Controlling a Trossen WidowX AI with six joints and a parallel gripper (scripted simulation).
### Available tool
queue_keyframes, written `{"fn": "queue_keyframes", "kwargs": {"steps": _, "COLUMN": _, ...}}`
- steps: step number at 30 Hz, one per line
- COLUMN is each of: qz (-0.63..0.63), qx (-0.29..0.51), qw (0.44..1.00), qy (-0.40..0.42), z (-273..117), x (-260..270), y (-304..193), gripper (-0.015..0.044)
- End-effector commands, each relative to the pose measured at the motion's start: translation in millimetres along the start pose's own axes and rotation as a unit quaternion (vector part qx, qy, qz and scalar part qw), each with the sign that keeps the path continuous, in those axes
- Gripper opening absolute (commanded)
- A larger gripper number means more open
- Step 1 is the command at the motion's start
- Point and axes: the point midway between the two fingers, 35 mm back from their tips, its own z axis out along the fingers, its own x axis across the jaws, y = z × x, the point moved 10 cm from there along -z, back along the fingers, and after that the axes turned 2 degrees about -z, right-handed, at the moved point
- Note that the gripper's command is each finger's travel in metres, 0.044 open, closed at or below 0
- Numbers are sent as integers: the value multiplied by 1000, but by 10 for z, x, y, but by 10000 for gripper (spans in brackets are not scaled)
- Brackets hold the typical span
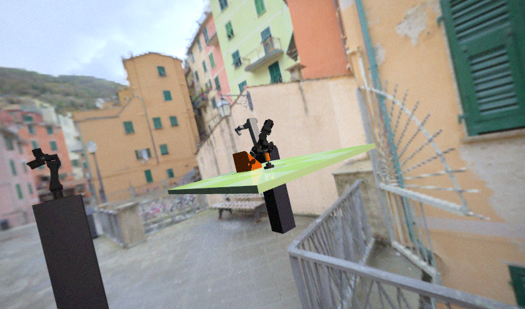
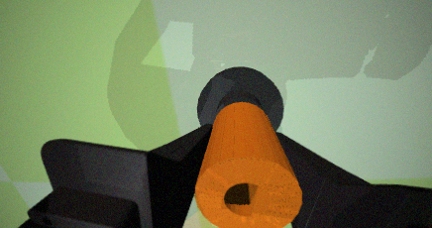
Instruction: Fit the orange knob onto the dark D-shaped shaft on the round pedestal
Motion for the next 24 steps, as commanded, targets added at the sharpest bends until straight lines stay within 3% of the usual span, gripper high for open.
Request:
{"fn": "queue_keyframes", "kwargs": {"steps": 1, "qz": 4, "qx": -1, "qw": 1000, "qy": 1, "z": 3, "x": -6, "y": -22, "gripper": 0}}
{"fn": "queue_keyframes", "kwargs": {"steps": 24, "qz": 4, "qx": -1, "qw": 1000, "qy": 1, "z": -10, "x": 0, "y": -32, "gripper": 0}}
